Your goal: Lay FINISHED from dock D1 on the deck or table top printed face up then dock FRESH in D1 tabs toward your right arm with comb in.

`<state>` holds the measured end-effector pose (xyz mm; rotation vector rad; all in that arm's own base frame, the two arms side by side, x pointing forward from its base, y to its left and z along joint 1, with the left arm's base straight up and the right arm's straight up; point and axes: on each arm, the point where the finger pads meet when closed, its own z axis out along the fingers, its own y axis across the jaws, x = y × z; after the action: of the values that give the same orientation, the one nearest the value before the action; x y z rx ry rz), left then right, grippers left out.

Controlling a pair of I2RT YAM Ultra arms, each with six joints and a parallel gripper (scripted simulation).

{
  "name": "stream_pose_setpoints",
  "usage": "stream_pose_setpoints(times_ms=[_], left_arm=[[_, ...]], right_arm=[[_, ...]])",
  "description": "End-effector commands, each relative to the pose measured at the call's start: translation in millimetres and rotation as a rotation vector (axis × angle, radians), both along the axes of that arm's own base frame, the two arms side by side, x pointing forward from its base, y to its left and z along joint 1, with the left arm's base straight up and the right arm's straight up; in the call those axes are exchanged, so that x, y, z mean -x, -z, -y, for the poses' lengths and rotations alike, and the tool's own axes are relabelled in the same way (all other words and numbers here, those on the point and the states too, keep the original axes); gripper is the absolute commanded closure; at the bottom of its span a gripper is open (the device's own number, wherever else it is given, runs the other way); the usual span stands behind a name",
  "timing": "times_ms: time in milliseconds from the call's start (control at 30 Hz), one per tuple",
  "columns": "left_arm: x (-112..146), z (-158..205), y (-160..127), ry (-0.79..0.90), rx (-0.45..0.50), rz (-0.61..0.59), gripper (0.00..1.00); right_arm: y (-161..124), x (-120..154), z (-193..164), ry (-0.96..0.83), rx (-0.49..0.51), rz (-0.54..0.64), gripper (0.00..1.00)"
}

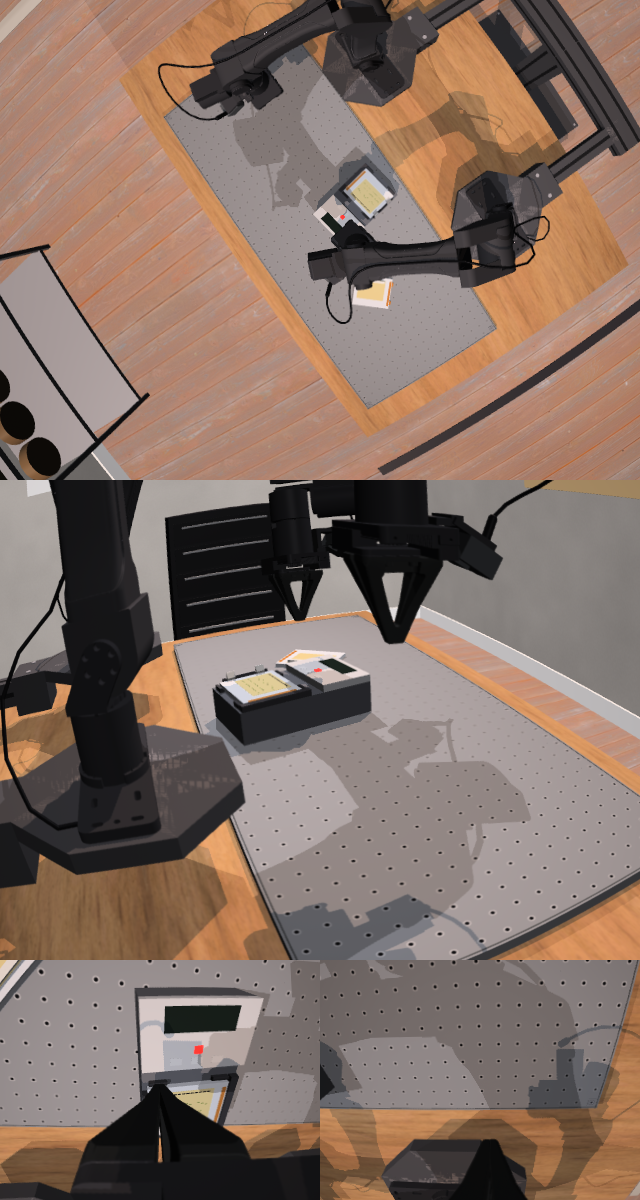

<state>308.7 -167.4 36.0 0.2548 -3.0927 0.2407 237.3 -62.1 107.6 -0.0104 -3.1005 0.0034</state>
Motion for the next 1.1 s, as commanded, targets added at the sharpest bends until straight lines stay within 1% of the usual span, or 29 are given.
stream_pose_setpoints(times_ms=[0, 233, 300, 600, 833, 867, 1067], left_arm=[[-12.6, 5.8, -9.9, -0.002, 0.015, 0.045, 1.0], [-12.6, 5.8, -9.9, -0.002, 0.015, 0.045, 1.0], [-15.4, 7.1, -12.1, -0.003, 0.031, 0.09, 1.0], [-25.2, 11.6, -19.8, -0.003, 0.031, 0.09, 1.0], [-25.2, 11.6, -19.8, -0.003, 0.031, 0.09, 1.0], [-25.1, 11.5, -18.4, -0.001, 0.021, 0.074, 1.0], [-24.7, 11.4, -13.1, -0.001, 0.021, 0.074, 1.0]], right_arm=[[-4.5, -1.9, 0.7, 0.005, -0.002, 0.041, 1.0], [-4.5, -1.9, 0.7, 0.005, -0.002, 0.041, 1.0], [-4.5, -1.9, 0.7, 0.005, -0.002, 0.041, 1.0], [-4.5, -1.9, 0.7, 0.005, -0.002, 0.041, 1.0], [-4.5, -1.9, 0.7, 0.005, -0.002, 0.041, 1.0], [-4.5, -1.9, 0.7, 0.005, -0.002, 0.041, 1.0], [-4.5, -1.9, 0.7, 0.005, -0.002, 0.041, 1.0]])
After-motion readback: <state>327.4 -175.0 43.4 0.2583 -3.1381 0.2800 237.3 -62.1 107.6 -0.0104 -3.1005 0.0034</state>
